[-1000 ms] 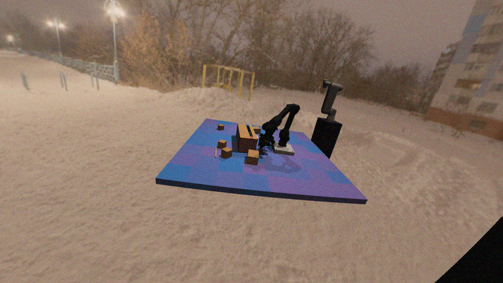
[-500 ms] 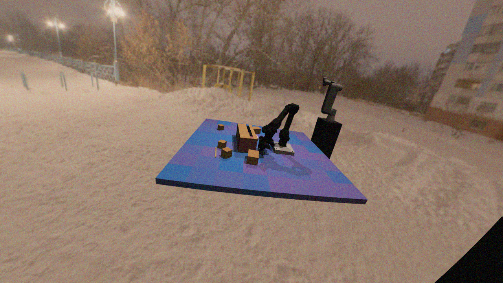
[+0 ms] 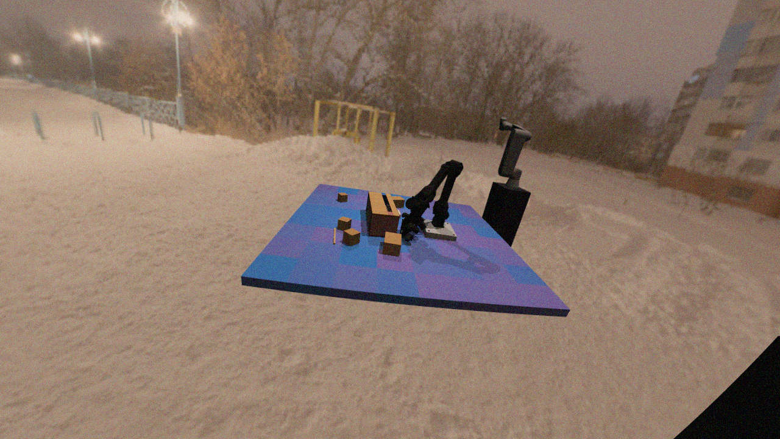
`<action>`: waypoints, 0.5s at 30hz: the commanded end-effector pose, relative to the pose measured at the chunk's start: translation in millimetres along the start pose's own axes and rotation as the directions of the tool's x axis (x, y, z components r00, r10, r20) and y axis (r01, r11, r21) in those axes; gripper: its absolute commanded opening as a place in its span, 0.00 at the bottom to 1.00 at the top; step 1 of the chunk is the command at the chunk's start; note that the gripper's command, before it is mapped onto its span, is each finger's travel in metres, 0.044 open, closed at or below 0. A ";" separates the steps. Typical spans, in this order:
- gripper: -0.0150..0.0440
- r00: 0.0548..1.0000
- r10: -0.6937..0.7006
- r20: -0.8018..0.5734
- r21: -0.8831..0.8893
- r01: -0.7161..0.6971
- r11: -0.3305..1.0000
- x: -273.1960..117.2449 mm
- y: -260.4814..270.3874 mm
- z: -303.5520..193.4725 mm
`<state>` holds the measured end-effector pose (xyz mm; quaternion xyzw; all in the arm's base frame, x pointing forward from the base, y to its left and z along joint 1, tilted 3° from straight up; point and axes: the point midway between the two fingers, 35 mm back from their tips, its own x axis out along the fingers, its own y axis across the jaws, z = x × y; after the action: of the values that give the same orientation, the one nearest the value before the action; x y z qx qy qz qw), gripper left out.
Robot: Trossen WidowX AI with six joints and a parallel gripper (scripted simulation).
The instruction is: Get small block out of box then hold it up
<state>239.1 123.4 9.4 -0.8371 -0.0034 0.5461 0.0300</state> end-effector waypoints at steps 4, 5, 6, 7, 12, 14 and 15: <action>0.26 1.000 -0.011 -0.004 0.026 0.011 1.000 0.3 -3.1 -0.7; 0.25 1.000 -0.015 -0.005 0.031 0.015 0.999 -3.2 -4.5 -3.3; 0.25 1.000 -0.013 -0.005 0.028 0.013 1.000 -8.3 -4.6 -6.2; 0.25 1.000 -0.012 -0.005 0.025 0.012 1.000 -13.5 -4.5 -9.0; 0.25 1.000 -0.004 -0.002 0.008 0.004 1.000 -41.6 -2.3 -21.0; 0.25 1.000 -0.001 -0.001 0.002 0.001 1.000 -52.7 -0.8 -24.5; 0.25 1.000 0.000 0.000 0.000 0.000 1.000 -55.7 -0.3 -25.4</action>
<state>239.7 121.9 47.3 -0.8343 0.0025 0.5503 0.0328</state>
